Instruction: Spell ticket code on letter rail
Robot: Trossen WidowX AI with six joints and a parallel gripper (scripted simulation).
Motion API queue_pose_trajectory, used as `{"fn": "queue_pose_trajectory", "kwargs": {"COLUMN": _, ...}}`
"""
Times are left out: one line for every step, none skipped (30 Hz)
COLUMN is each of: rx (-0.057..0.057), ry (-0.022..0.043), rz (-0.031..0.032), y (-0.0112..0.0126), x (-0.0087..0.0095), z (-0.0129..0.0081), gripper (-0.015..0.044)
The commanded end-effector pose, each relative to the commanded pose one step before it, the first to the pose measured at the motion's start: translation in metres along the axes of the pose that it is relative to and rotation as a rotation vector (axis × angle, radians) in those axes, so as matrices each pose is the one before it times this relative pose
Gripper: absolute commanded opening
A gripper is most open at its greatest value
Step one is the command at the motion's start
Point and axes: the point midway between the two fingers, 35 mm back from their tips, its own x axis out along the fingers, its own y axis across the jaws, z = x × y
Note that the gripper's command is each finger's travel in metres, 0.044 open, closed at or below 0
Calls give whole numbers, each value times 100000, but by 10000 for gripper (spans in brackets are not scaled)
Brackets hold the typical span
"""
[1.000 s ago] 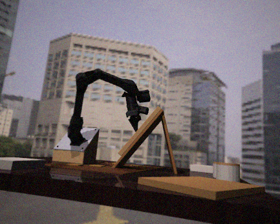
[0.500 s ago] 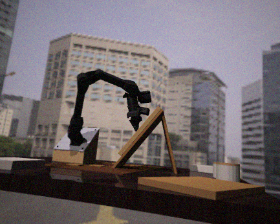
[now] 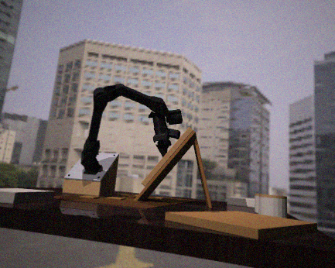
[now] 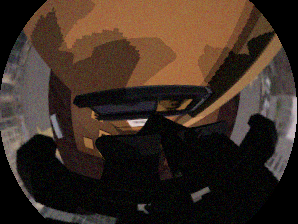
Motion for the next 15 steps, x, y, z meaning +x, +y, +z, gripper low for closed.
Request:
{"fn": "queue_pose_trajectory", "kwargs": {"rx": -253, "ry": -27, "rz": -401, "y": -106, "x": 235, "z": 196, "gripper": 0}}
{"fn": "queue_pose_trajectory", "kwargs": {"rx": 2, "ry": -2, "rz": -2, "y": -4, "x": 37, "z": 34, "gripper": 0}}
{"fn": "queue_pose_trajectory", "kwargs": {"rx": 2, "ry": -2, "rz": -2, "y": -4, "x": 37, "z": 33, "gripper": 0}}
{"fn": "queue_pose_trajectory", "kwargs": {"rx": 2, "ry": -2, "rz": -2, "y": -4, "x": 37, "z": 33, "gripper": 0}}
{"fn": "queue_pose_trajectory", "kwargs": {"rx": 2, "ry": -2, "rz": -2, "y": -3, "x": 37, "z": 33, "gripper": 0}}
{"fn": "queue_pose_trajectory", "kwargs": {"rx": 2, "ry": -2, "rz": -2, "y": -3, "x": 37, "z": 33, "gripper": 0}}
{"fn": "queue_pose_trajectory", "kwargs": {"rx": 2, "ry": -2, "rz": -2, "y": -3, "x": 37, "z": 33, "gripper": 0}}
{"fn": "queue_pose_trajectory", "kwargs": {"rx": 2, "ry": -2, "rz": -2, "y": -3, "x": 37, "z": 33, "gripper": 0}}
{"fn": "queue_pose_trajectory", "kwargs": {"rx": 2, "ry": -2, "rz": -2, "y": -3, "x": 37, "z": 33, "gripper": 0}}
{"fn": "queue_pose_trajectory", "kwargs": {"rx": 2, "ry": -2, "rz": -2, "y": -3, "x": 37, "z": 33, "gripper": 0}}
{"fn": "queue_pose_trajectory", "kwargs": {"rx": 2, "ry": -2, "rz": -2, "y": -2, "x": 37, "z": 33, "gripper": 0}}
{"fn": "queue_pose_trajectory", "kwargs": {"rx": 2, "ry": -2, "rz": -2, "y": -2, "x": 37, "z": 33, "gripper": 0}}
{"fn": "queue_pose_trajectory", "kwargs": {"rx": 2, "ry": -2, "rz": -2, "y": -2, "x": 38, "z": 33, "gripper": 0}}
{"fn": "queue_pose_trajectory", "kwargs": {"rx": 2, "ry": -2, "rz": -2, "y": -2, "x": 38, "z": 33, "gripper": 0}}
{"fn": "queue_pose_trajectory", "kwargs": {"rx": 2, "ry": -2, "rz": -2, "y": -2, "x": 38, "z": 33, "gripper": 0}}
